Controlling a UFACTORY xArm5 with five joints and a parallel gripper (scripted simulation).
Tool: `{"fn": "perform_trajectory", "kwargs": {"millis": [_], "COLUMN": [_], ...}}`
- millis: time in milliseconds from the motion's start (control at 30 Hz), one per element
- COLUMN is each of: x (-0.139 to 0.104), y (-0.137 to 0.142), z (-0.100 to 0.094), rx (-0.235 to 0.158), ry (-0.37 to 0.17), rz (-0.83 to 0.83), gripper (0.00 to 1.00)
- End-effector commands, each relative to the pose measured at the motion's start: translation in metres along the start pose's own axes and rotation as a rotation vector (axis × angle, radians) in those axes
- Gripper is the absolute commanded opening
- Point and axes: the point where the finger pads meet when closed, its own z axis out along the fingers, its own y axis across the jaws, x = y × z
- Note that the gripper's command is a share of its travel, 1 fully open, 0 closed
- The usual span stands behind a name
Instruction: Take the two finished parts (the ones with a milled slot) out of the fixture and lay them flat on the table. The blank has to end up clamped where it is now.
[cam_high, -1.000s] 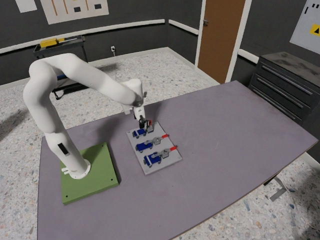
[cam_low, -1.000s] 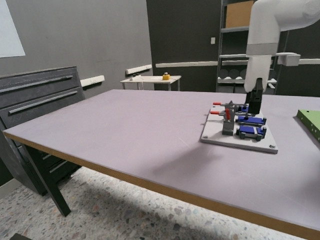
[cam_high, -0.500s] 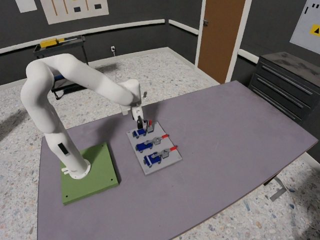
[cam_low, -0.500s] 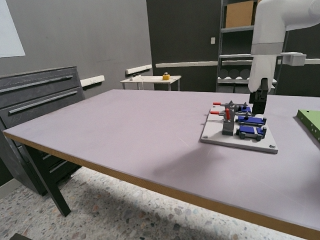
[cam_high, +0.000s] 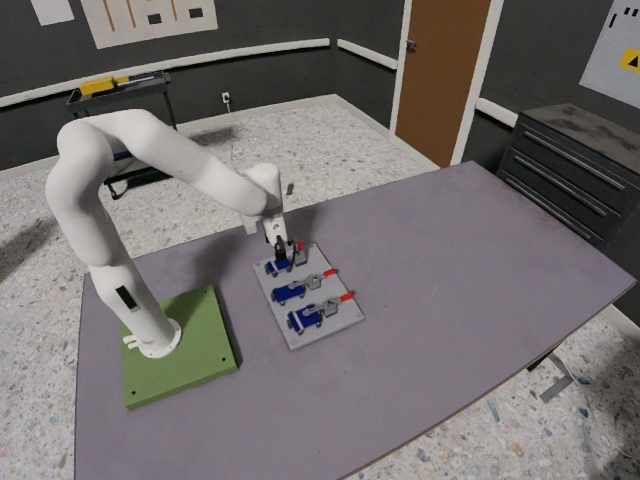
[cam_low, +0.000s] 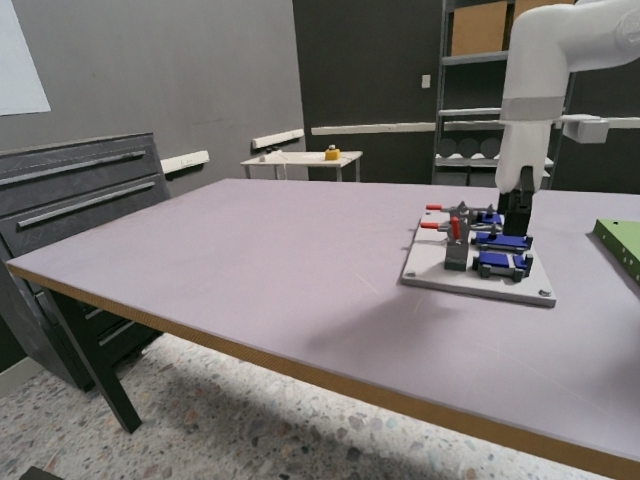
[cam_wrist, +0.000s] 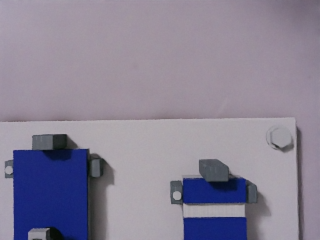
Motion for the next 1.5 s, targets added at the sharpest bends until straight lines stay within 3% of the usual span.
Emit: {"fn": "perform_trajectory", "kwargs": {"millis": [0, 500, 1467], "x": [-0.002, -0.002, -0.002], "y": [0.0, 0.001, 0.001], "z": [0.009, 0.033, 0.034], "rx": [-0.001, -0.001, -0.001], "ry": [-0.004, -0.004, -0.004], "rz": [0.0, 0.0, 0.0], "gripper": [1.0, 1.0, 1.0]}}
